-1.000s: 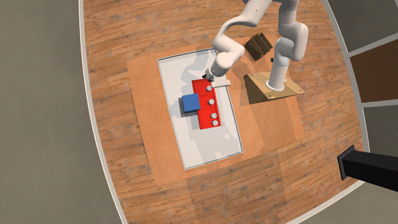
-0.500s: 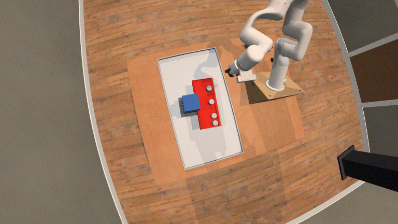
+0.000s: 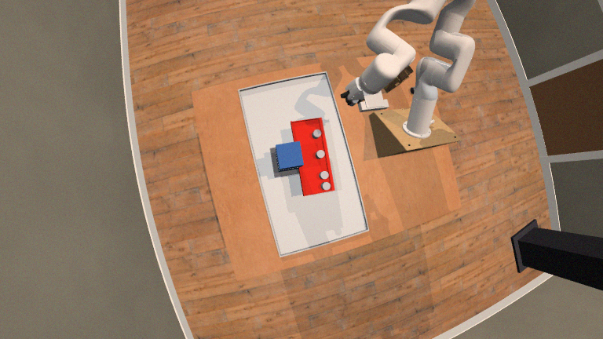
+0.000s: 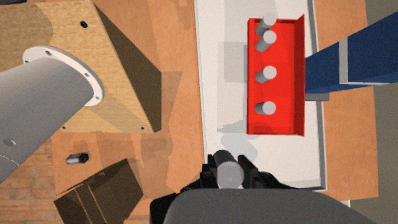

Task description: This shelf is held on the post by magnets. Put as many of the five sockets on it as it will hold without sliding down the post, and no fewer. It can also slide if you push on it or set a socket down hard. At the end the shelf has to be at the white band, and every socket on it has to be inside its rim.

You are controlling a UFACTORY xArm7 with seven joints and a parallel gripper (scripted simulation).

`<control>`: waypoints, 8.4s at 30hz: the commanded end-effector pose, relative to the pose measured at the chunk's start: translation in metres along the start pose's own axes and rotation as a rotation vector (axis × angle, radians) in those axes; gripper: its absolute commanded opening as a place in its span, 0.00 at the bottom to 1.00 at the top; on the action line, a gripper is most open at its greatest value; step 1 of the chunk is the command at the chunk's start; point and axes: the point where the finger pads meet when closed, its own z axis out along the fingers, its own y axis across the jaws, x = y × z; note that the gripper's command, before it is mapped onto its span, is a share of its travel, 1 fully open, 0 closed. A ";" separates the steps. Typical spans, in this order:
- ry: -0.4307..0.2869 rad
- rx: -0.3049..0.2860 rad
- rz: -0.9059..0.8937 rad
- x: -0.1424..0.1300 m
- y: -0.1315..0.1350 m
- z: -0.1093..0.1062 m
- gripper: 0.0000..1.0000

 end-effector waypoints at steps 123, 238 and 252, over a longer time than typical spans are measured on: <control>0.009 0.001 0.002 -0.192 0.040 0.190 0.00; 0.009 0.001 0.002 -0.192 0.042 0.244 0.00; 0.009 0.001 0.002 -0.192 0.042 0.248 0.00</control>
